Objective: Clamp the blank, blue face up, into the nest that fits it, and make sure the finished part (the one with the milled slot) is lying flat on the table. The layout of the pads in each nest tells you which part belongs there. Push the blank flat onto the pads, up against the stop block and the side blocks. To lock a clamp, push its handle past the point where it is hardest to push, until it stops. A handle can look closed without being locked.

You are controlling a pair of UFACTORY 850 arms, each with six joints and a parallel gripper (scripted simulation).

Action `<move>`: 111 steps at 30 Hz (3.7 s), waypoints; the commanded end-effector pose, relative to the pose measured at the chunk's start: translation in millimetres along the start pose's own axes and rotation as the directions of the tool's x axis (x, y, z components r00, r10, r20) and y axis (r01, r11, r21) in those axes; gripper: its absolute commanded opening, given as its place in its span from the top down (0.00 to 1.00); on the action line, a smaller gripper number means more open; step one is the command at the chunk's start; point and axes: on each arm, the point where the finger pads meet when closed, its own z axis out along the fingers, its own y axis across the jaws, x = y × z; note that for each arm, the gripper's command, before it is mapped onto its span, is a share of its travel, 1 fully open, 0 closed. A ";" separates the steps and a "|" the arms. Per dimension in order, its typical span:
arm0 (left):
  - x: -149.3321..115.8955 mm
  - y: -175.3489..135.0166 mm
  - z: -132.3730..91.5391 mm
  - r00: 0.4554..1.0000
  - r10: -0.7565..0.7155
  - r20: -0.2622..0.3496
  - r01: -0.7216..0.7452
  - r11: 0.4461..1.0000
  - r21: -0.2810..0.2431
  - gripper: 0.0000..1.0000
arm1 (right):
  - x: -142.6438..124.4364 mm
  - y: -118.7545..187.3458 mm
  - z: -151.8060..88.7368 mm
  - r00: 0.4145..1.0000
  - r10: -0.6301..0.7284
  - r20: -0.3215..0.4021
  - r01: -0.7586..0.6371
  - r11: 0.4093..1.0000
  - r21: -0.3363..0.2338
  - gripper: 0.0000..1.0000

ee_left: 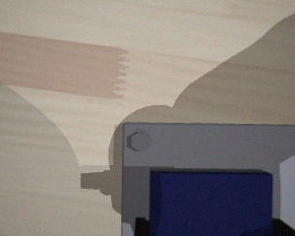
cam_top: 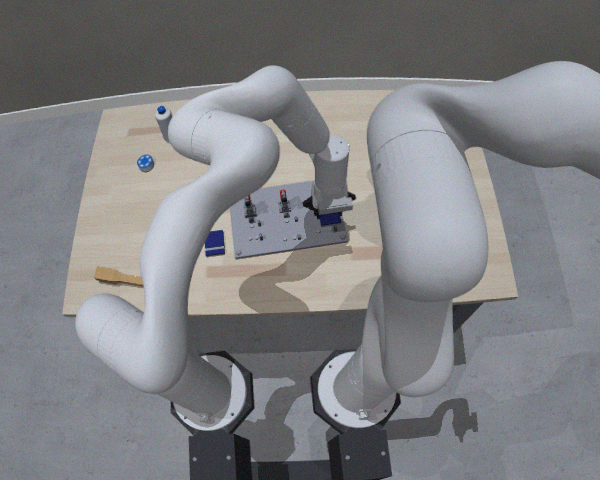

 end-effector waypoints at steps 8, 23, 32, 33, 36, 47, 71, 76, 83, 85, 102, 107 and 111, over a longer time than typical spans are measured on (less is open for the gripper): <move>-1.5 14.9 -0.3 1.000 0.000 0.004 0.000 1.000 0.002 1.00 | 0.4 0.0 -0.9 1.000 0.000 -0.002 0.000 1.000 0.000 0.00; -1.5 17.9 -0.1 1.000 0.000 0.004 0.000 1.000 0.002 1.00 | 0.4 0.0 -0.9 1.000 0.000 -0.002 0.000 1.000 0.000 0.00; -1.5 18.0 -0.1 1.000 0.000 0.004 0.000 1.000 0.002 1.00 | 0.4 0.0 -0.9 1.000 0.000 -0.002 0.000 1.000 0.000 0.00; -1.5 18.0 -0.1 1.000 0.000 0.004 0.000 1.000 0.002 1.00 | 0.4 0.0 -0.9 1.000 0.000 -0.002 0.000 1.000 0.000 0.00; -1.5 18.0 0.0 1.000 0.000 0.004 0.000 1.000 0.002 1.00 | 0.4 0.0 -0.9 1.000 0.000 -0.002 0.000 1.000 0.000 0.00; -1.9 18.0 5.3 1.000 0.000 0.004 0.000 1.000 0.002 1.00 | 0.4 0.0 -0.9 1.000 0.000 -0.002 0.000 1.000 0.000 0.00; -3.4 17.9 27.0 1.000 0.000 0.004 0.000 1.000 0.002 1.00 | 0.4 0.0 -0.9 1.000 0.000 -0.002 0.000 1.000 0.000 0.00; -3.6 17.9 29.4 1.000 0.000 0.004 0.000 1.000 0.002 1.00 | 0.4 0.0 -0.9 1.000 0.000 -0.002 0.000 1.000 0.000 0.00; -3.6 17.9 29.9 1.000 0.000 0.004 0.000 1.000 0.002 1.00 | 0.4 0.0 -0.9 1.000 0.000 -0.002 0.000 1.000 0.000 0.00; -3.6 17.9 29.9 1.000 0.000 0.004 0.000 1.000 0.002 1.00 | 0.4 0.0 -0.9 1.000 0.000 -0.002 0.000 1.000 0.000 0.00; -3.6 17.9 30.3 1.000 0.000 0.004 0.000 1.000 0.002 1.00 | 0.4 0.0 -0.9 1.000 0.000 -0.002 0.000 1.000 0.000 0.00; -3.6 17.9 31.1 1.000 0.000 0.004 0.000 1.000 0.002 1.00 | 0.4 0.0 -0.9 1.000 0.000 -0.002 0.000 1.000 0.000 0.00; -3.6 17.9 32.5 1.000 0.000 0.004 0.000 1.000 0.002 1.00 | 0.4 0.0 -0.9 1.000 0.000 -0.002 0.000 1.000 0.000 0.00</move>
